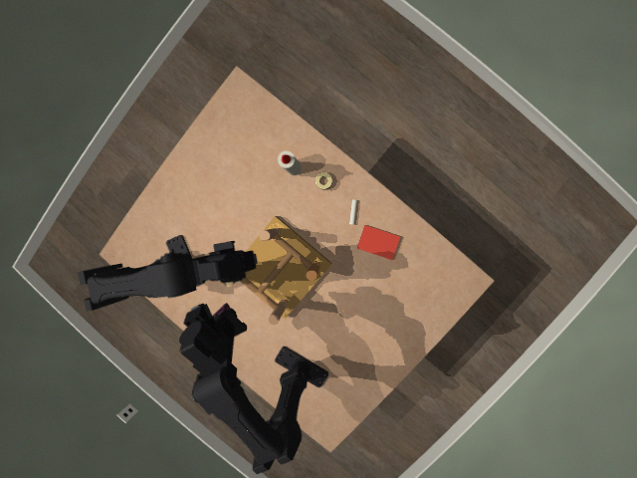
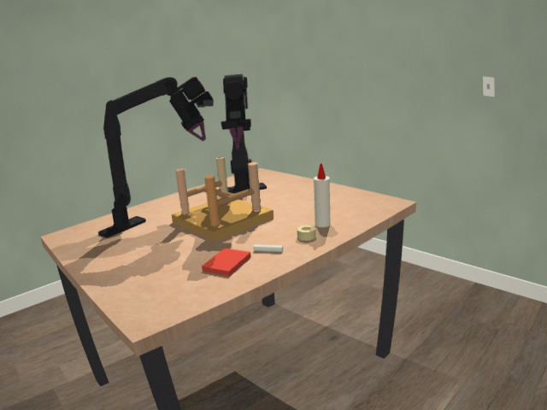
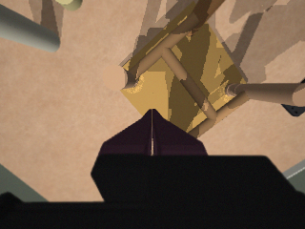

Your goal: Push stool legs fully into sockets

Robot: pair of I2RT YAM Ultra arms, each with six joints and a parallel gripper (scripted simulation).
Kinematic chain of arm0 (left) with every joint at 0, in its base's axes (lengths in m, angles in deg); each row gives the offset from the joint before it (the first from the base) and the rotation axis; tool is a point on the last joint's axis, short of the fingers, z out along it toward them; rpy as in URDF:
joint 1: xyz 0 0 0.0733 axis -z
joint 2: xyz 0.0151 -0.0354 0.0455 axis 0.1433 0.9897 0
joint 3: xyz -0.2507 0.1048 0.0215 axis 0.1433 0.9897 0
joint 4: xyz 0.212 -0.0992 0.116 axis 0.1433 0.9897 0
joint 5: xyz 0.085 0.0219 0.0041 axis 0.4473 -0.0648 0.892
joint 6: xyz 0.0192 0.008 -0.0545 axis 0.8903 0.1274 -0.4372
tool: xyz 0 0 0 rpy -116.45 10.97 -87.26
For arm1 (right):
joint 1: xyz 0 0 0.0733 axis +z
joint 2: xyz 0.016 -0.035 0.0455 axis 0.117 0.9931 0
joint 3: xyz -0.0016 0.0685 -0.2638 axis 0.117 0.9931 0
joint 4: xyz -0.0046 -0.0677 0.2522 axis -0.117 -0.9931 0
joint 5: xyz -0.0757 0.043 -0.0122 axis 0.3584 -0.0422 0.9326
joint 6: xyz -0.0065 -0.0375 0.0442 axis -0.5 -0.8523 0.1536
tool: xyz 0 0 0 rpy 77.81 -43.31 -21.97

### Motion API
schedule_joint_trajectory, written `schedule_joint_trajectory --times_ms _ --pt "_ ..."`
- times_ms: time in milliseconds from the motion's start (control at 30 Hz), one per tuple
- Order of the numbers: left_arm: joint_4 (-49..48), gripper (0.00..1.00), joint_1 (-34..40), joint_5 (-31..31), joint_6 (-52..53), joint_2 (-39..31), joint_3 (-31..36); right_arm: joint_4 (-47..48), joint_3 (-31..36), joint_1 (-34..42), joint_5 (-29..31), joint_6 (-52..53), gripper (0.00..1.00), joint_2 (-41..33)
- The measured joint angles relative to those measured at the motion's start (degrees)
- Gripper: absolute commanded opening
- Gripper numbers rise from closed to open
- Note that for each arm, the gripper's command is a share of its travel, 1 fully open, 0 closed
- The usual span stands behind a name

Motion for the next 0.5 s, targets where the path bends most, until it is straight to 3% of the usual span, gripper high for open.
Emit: schedule_joint_trajectory --times_ms 500 --pt "-1.99 0.0 -6.43 0.04 0.02 6.75 -5.22 -0.09 -8.11 -0.13 -0.17 -0.11 0.0 13.29"
